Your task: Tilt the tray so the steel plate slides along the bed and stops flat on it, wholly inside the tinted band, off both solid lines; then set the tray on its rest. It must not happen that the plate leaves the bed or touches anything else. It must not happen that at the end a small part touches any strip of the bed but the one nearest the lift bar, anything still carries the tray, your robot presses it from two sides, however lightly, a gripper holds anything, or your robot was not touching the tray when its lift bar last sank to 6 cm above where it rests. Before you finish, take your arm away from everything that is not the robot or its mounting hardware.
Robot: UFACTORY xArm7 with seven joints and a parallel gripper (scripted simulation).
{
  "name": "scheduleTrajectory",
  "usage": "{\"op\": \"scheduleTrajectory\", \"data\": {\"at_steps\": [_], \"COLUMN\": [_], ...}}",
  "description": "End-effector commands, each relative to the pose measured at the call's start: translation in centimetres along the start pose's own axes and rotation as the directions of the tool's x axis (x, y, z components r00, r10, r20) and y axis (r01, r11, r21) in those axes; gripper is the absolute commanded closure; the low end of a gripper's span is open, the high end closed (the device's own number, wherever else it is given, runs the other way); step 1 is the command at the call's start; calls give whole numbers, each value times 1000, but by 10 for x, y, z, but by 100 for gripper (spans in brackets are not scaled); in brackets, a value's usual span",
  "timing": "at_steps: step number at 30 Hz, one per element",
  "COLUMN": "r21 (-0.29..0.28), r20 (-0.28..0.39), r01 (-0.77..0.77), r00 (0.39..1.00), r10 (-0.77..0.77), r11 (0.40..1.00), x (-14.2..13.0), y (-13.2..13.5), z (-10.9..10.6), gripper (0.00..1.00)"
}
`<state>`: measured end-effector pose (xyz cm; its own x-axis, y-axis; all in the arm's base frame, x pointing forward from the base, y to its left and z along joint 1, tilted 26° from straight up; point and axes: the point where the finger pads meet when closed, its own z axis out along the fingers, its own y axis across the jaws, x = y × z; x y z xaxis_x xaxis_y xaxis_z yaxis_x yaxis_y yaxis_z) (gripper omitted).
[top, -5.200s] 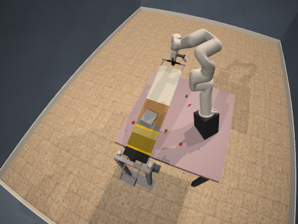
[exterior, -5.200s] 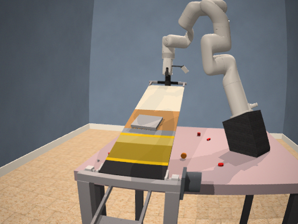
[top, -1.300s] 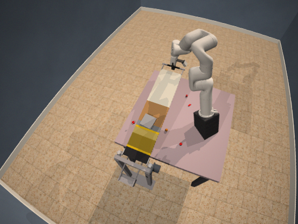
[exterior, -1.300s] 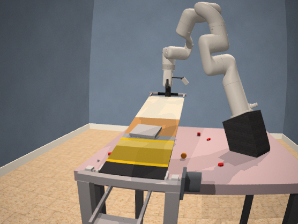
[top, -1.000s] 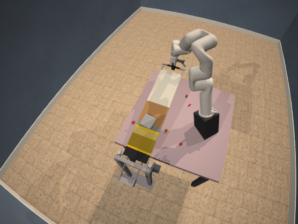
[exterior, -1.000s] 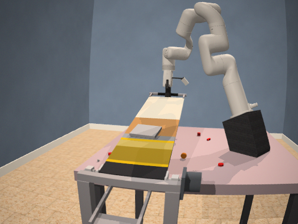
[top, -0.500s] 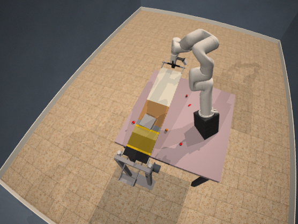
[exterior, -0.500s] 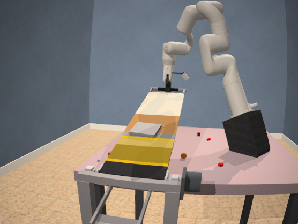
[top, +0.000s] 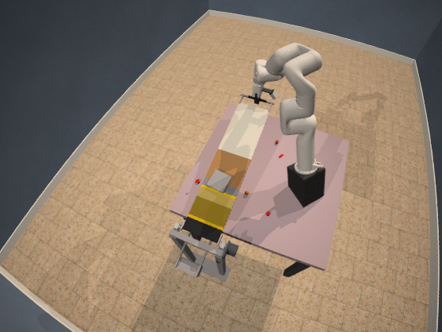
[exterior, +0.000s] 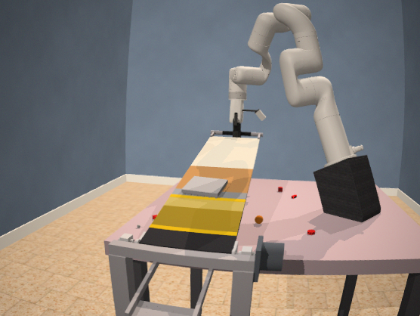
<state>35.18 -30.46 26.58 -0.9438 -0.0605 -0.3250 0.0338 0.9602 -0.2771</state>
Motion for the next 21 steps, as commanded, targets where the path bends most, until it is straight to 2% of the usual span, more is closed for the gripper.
{"op": "scheduleTrajectory", "data": {"at_steps": [1,5,7,10,11,13,16,21], "r21": [3,3,3,3,3,3,3,3], "r20": [3,3,3,3,3,3,3,3], "r01": [0,0,0,0,0,0,0,0], "r00": [1000,1000,1000,1000,1000,1000,1000,1000], "r10": [0,0,0,0,0,0,0,0], "r11": [1000,1000,1000,1000,1000,1000,1000,1000], "x": [-1,-1,-1,-1,-1,-1,-1,-1], "y": [-1,-1,4,16,18,13,1,0], "z": [-1,0,-24,-75,-80,-62,-11,-6], "gripper": [100,100,100,100,100,100,100,100]}}
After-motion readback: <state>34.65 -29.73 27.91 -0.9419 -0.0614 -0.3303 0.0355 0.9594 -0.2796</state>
